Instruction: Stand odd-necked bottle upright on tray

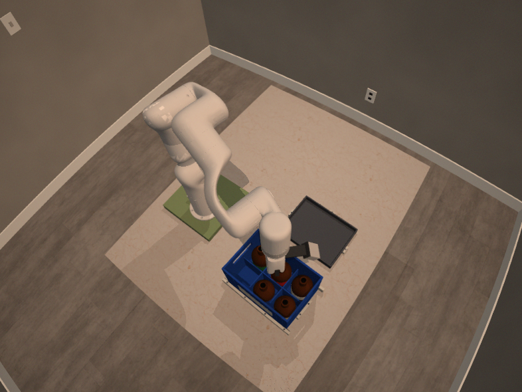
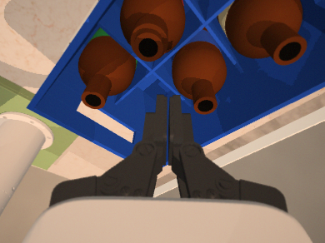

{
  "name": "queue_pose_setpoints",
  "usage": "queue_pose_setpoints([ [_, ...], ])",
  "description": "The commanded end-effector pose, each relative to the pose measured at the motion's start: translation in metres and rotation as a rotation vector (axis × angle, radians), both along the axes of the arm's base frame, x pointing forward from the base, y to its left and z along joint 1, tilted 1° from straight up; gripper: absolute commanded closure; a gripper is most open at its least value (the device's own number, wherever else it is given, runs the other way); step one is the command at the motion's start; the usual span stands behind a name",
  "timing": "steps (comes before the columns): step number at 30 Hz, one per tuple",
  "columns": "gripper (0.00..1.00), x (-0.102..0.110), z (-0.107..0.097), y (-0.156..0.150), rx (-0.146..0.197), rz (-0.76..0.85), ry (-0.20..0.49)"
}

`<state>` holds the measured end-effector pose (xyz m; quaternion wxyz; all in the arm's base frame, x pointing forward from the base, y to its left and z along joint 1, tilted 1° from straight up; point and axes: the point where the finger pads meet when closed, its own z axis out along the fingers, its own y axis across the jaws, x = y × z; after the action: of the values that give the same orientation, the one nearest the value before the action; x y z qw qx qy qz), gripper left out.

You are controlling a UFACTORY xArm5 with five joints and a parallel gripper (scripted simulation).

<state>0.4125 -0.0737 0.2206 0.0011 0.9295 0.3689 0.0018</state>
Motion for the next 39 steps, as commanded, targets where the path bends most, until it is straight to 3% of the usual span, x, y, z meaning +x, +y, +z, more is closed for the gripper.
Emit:
queue_pose_setpoints([
  [1, 1.00, 0.0019, 0.0021, 0.0254, 0.000, -0.004, -0.006],
  [6, 1.00, 0.0019, 0.0021, 0.0269, 0.000, -0.004, -0.006],
  [7, 0.35, 0.0019, 0.0021, 0.0269, 0.000, -0.004, -0.006],
  [39, 0.35, 0.0019, 0.0021, 0.0269, 0.000, -0.004, -0.006],
])
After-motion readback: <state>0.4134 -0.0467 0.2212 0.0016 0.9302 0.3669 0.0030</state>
